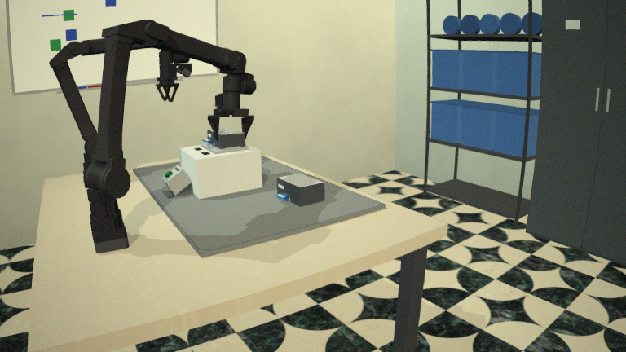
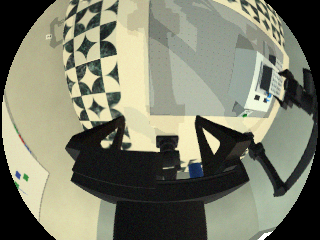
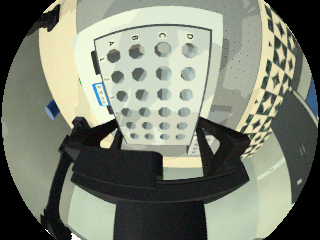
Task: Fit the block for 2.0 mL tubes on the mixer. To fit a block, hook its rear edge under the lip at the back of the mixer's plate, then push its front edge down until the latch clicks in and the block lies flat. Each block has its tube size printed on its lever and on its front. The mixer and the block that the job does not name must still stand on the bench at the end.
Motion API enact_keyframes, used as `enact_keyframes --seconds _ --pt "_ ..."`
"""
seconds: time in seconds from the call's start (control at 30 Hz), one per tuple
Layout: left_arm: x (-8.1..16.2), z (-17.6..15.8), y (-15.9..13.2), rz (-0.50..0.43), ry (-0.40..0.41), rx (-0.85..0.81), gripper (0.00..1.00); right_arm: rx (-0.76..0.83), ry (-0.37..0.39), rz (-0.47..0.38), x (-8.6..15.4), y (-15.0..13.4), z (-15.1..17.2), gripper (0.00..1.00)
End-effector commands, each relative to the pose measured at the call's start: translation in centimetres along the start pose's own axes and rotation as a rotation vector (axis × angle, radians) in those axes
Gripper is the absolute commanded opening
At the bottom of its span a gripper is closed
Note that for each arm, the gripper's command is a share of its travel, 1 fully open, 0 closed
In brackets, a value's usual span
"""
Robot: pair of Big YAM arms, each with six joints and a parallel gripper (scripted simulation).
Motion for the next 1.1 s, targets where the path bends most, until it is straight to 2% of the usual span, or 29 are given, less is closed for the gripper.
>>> enact_keyframes --seconds 0.0,0.6,0.77,1.07 --pt "2.9 -0.2 0.6 -0.089 0.012 -0.014 1.00 0.004 -0.039 -0.013 1.3 0.6 -1.9 1.00" --pt "3.5 -0.1 0.7 -0.102 0.015 -0.014 1.00 0.037 -0.092 -0.049 5.1 0.3 -0.6 1.00" --pt "2.6 -0.2 0.5 -0.079 0.011 -0.014 1.00 0.045 -0.098 -0.052 6.0 0.1 -0.3 1.00" --pt "1.1 -0.2 0.1 -0.042 0.007 -0.014 1.00 0.042 -0.049 -0.023 2.9 0.7 -1.0 1.00"
Point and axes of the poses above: on each arm, the point where the finger pads meet when closed, its own x axis back along the fingers, its own z axis across the jaws, y = z × x, the point moved 9 cm from there along x, back along the fingers, and after that the axes turned 1 degree about -x, right-handed, at the moved point
